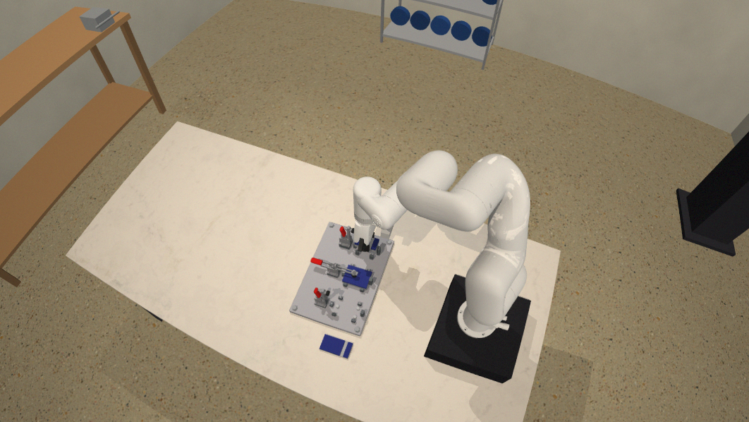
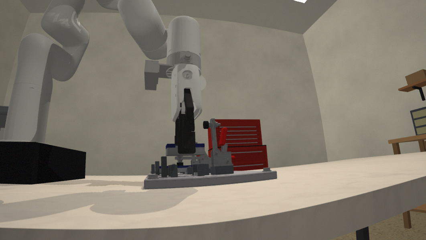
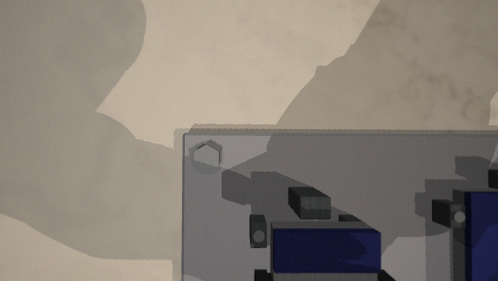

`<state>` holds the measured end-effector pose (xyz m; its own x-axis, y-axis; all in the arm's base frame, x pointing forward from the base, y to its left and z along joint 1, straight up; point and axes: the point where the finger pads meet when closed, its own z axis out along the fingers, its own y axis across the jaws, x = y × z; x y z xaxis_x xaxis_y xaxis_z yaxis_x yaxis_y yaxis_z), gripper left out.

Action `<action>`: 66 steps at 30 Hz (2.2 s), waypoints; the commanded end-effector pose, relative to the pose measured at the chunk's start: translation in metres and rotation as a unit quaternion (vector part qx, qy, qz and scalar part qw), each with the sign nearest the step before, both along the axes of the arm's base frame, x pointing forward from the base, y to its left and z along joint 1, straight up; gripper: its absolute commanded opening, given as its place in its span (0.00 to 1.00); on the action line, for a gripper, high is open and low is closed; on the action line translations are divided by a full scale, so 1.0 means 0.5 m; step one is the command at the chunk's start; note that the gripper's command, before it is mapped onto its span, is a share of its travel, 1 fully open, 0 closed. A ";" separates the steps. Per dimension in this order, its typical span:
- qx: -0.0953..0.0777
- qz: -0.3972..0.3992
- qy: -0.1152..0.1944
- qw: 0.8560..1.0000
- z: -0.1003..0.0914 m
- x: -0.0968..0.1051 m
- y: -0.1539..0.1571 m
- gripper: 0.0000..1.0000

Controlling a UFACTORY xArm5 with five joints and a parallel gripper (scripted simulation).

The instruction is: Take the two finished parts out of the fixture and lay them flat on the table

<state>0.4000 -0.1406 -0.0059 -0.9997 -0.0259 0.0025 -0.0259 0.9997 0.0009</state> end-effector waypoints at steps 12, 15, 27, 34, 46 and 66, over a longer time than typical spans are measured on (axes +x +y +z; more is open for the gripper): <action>-0.001 0.000 -0.002 1.000 0.007 0.002 -0.001 0.00; -0.001 0.000 -0.002 1.000 0.010 0.002 -0.001 0.00; -0.001 0.000 -0.002 1.000 0.044 -0.006 -0.001 0.00; -0.001 0.000 -0.002 1.000 0.068 -0.012 -0.001 0.00; -0.001 0.000 -0.002 1.000 0.074 -0.014 -0.001 0.00; -0.001 0.000 -0.002 1.000 0.074 -0.013 -0.001 0.00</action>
